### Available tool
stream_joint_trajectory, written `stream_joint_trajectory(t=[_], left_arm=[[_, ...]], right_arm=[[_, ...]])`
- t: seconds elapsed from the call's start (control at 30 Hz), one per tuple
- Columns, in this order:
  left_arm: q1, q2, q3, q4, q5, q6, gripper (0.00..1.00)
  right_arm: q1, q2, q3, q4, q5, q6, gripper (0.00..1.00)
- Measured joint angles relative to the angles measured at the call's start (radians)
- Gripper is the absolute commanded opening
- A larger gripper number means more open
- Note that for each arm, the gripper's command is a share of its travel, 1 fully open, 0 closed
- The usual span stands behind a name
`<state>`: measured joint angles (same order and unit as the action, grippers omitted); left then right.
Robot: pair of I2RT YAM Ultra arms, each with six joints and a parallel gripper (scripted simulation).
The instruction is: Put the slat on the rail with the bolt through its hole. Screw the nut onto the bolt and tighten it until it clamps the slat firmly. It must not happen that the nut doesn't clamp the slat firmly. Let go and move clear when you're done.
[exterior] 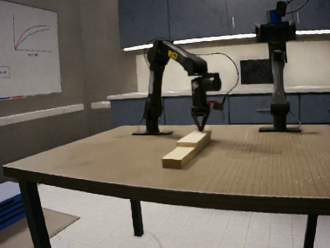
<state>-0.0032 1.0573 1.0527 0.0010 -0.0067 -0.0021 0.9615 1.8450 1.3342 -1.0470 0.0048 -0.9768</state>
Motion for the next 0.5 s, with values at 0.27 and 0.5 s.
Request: stream_joint_trajectory(t=[0.27,0.5], left_arm=[[0.0,0.0,0.0,0.0,0.0,0.0,1.0],[0.0,0.0,0.0,0.0,0.0,0.0,1.0]], right_arm=[[0.0,0.0,0.0,0.0,0.0,0.268,0.12],[0.0,0.0,0.0,-0.001,0.0,0.506,0.12]])
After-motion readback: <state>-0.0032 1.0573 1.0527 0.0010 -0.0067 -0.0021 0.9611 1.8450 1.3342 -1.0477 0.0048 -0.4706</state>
